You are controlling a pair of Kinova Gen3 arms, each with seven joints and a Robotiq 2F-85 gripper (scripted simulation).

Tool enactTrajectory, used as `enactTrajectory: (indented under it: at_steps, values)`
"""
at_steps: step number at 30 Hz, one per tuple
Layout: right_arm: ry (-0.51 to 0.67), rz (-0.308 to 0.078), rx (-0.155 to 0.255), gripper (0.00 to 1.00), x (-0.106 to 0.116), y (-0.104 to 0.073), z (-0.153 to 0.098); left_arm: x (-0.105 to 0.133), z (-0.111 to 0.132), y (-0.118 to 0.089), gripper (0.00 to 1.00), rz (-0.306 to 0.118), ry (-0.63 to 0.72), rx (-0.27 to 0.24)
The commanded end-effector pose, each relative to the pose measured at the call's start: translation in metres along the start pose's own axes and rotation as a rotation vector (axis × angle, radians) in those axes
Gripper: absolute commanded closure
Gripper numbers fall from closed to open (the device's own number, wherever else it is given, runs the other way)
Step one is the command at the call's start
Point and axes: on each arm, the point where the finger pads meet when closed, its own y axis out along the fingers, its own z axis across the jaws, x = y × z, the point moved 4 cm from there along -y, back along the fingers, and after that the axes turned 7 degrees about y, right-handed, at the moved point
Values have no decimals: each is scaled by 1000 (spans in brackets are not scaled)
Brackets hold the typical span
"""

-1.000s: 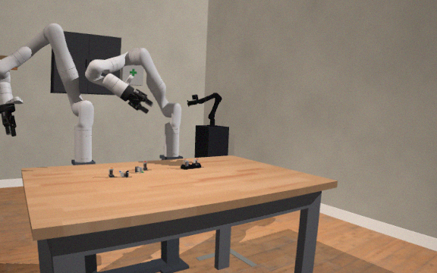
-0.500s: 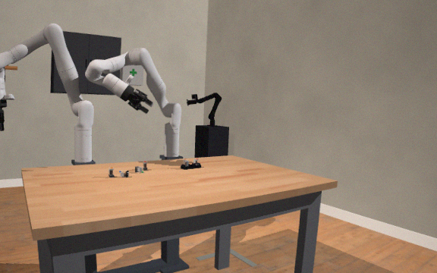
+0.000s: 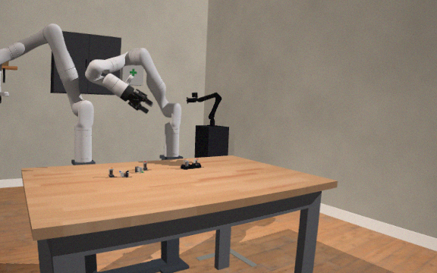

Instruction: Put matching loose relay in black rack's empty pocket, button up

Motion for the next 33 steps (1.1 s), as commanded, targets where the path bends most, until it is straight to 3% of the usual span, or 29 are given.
enactTrajectory:
  at_steps: [1, 12, 20, 22, 27, 33]
  values:
    - [-8, -1, -11, 2, 2, -1, -6, -1, 0, 0, 2, -1, -2, 1]
    - [-9, -1, -11, 2, 2, -1, -6, 1, 1, 4, 2, -15, 15, -10]
    - [-9, -1, -11, 2, 2, -1, -6, 8, 7, 36, 2, -77, 69, -64]
    - [-9, -1, -11, 2, 2, -1, -6, 8, 7, 36, 2, -77, 69, -64]
    - [-9, -1, -11, 2, 2, -1, -6, 16, 9, 74, 2, -165, 129, -129]
    - [-9, -1, -11, 2, 2, -1, -6, 26, 4, 128, 2, -321, 189, -223]
